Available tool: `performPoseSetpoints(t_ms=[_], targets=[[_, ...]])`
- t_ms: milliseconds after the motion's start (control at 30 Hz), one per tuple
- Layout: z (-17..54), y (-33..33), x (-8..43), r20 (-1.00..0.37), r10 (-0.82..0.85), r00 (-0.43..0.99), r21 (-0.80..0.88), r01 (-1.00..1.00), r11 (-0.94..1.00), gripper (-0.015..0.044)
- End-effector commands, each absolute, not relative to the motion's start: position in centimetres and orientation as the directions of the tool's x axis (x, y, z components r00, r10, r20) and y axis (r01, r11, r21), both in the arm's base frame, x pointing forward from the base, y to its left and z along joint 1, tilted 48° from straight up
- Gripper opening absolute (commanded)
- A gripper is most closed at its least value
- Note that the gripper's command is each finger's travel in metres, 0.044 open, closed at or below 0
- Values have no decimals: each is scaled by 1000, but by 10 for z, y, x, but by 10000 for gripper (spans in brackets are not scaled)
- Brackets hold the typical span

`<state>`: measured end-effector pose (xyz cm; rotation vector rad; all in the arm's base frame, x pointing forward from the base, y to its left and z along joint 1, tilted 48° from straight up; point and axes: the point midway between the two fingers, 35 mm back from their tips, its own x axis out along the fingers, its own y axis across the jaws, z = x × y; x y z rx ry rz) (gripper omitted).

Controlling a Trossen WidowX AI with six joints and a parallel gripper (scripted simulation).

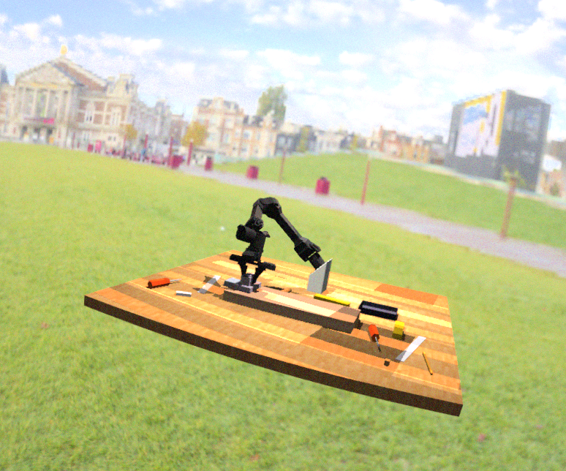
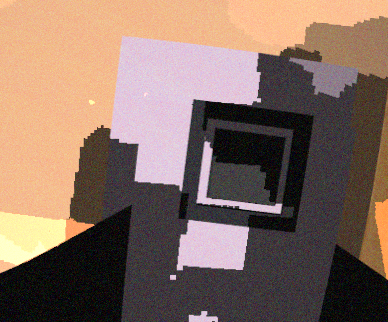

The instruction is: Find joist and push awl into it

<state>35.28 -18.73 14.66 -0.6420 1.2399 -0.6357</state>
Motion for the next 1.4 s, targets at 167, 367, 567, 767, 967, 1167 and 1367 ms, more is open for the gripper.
performPoseSetpoints(t_ms=[167, 367, 567, 767, 967, 1167, 1367], targets=[[138, -180, 355, -642, -737, 213, -740, 80, 668, 0], [131, -175, 356, -642, -737, 213, -740, 80, 668, 0], [125, -169, 356, -642, -736, 213, -740, 80, 668, 0], [119, -164, 357, -643, -736, 213, -739, 80, 669, 0], [112, -158, 358, -643, -736, 213, -739, 80, 669, 0], [106, -152, 358, -643, -736, 213, -739, 80, 669, 0], [100, -147, 359, -644, -735, 213, -739, 80, 669, 0]])
